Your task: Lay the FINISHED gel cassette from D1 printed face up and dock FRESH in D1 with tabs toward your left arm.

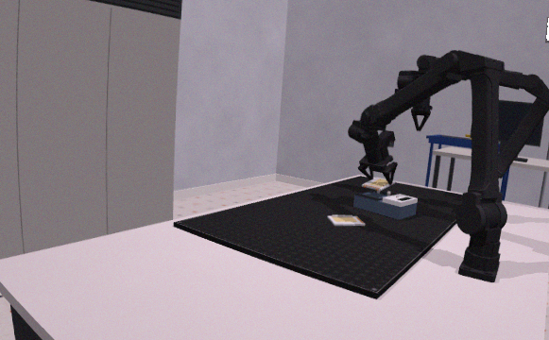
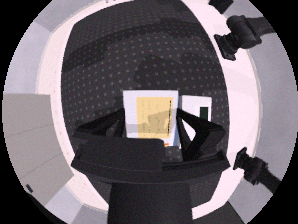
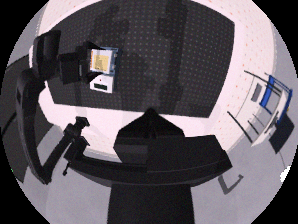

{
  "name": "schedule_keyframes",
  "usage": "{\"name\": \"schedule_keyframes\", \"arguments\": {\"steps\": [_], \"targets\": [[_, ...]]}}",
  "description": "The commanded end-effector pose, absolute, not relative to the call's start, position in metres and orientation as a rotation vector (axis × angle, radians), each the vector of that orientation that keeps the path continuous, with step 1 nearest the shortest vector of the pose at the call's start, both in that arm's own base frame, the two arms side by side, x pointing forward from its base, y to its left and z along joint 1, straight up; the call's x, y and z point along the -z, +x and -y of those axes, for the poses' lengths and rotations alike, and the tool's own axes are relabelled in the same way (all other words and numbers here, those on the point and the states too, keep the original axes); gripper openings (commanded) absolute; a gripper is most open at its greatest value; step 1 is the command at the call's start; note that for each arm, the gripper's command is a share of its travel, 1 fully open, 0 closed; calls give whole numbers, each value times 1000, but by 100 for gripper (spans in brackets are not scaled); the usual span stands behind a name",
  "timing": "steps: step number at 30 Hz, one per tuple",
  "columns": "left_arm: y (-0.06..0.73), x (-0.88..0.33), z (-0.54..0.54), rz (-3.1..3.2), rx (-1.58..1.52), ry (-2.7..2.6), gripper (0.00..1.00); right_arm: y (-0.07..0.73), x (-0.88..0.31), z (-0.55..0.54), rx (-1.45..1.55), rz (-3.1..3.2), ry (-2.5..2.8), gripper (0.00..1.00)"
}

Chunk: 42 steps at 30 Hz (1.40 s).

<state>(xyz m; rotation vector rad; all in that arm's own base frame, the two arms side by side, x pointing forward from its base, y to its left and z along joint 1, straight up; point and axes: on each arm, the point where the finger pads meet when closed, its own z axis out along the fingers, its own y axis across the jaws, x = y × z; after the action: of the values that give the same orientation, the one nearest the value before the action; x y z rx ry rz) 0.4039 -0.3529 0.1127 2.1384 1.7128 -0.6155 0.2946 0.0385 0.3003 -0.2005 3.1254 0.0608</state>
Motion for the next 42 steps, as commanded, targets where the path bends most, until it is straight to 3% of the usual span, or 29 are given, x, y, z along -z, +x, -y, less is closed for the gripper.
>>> {"name": "schedule_keyframes", "arguments": {"steps": [1,25,26,42], "targets": [[408,-119,355,-1690,598,2127,0,316,-326,-23,-70,-3108,-93,0],[408,-119,355,-1690,598,2127,0,356,-325,55,-70,-3108,-93,0],[408,-119,355,-1690,598,2127,0,356,-325,55,-70,-3108,-93,100],[405,-133,356,-1807,399,2265,0,356,-325,55,-70,-3108,-93,100]]}}
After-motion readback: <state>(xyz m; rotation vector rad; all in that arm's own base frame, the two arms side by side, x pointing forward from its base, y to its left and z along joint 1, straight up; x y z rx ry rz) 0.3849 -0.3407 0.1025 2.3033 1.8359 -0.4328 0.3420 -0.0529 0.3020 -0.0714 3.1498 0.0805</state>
